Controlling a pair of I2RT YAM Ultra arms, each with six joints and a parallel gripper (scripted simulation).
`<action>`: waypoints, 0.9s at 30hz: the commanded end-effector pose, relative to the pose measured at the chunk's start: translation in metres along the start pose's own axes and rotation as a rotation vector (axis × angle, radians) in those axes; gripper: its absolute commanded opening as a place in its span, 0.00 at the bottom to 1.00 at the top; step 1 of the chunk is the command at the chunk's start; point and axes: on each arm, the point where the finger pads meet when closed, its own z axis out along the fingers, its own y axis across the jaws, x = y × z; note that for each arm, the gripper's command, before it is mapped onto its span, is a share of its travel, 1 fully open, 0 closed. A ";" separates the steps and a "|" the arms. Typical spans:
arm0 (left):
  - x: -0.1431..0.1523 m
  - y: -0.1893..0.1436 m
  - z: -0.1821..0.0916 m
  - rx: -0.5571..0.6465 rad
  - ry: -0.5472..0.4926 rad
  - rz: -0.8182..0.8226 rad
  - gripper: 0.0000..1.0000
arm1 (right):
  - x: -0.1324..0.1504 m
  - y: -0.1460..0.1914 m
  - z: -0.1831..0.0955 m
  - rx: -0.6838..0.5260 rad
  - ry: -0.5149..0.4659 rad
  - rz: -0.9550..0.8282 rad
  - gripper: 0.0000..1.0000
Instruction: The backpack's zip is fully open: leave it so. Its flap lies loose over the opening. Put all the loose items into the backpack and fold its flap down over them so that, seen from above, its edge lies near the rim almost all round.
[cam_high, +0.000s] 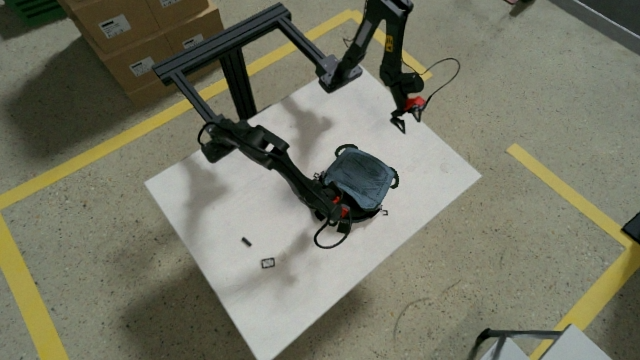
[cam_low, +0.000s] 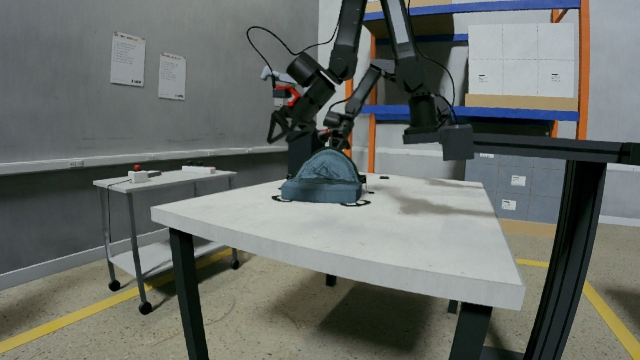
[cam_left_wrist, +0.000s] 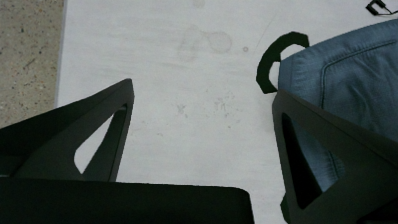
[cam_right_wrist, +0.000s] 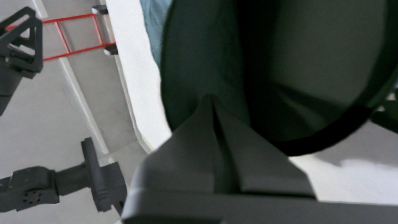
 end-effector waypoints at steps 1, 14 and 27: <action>-0.005 0.000 0.000 0.000 -0.014 0.004 0.90 | 0.000 0.024 -0.003 -0.027 -0.020 -0.035 0.00; -0.005 0.000 0.000 0.000 -0.014 0.004 0.90 | 0.012 0.041 0.009 -0.028 -0.020 -0.035 0.00; -0.005 0.000 0.000 0.000 -0.014 0.004 0.90 | 0.025 0.060 0.028 -0.027 -0.021 -0.034 0.00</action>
